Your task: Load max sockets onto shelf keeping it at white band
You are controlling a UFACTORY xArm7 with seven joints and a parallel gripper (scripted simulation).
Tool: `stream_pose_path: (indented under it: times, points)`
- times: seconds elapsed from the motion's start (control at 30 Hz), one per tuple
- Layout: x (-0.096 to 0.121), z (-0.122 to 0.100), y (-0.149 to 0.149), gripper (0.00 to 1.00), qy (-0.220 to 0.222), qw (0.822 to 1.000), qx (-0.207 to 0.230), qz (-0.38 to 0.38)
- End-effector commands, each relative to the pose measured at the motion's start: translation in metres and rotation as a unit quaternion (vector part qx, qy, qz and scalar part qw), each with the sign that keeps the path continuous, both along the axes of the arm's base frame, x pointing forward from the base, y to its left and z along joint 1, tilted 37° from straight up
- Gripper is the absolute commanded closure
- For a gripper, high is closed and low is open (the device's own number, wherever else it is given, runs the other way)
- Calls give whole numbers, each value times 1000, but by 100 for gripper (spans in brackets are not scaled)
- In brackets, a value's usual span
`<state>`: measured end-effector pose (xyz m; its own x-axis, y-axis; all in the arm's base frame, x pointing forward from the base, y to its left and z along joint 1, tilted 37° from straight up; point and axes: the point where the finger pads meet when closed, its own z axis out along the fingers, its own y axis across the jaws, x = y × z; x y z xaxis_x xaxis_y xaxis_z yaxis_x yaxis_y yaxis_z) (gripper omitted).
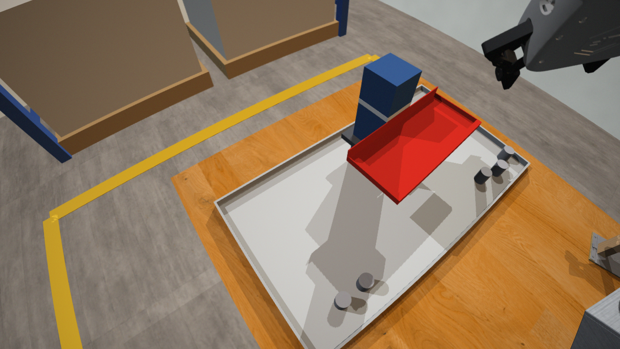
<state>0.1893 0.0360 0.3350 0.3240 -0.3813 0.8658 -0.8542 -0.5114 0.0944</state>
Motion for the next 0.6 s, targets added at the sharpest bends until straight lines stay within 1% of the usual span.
stream_pose_path:
  times: [0.0,0.03,0.1,0.13,0.17,0.2,0.23,0.27,0.3,0.33,0.4,0.43,0.5,0.57]
  points:
    - [5,-2,-28,0,-32,998,58,-20]
    - [5,-2,-28,0,-32,998,58,-20]
    - [6,-18,-55,0,-63,989,122,-53]
    - [6,-18,-55,0,-63,989,122,-53]
    - [6,-27,-65,0,-78,983,154,-68]
    - [6,-27,-65,0,-78,983,154,-68]
    - [6,-36,-74,0,-92,975,184,-81]
    - [6,-36,-74,0,-92,975,184,-81]
    - [6,-46,-80,0,-105,967,213,-94]
    - [6,-46,-80,0,-105,967,213,-94]
    - [6,-65,-88,0,-129,948,267,-114]
    - [6,-65,-88,0,-129,948,267,-114]
    - [8,-81,-90,0,-150,929,313,-128]
    - [8,-81,-90,0,-150,929,313,-128]
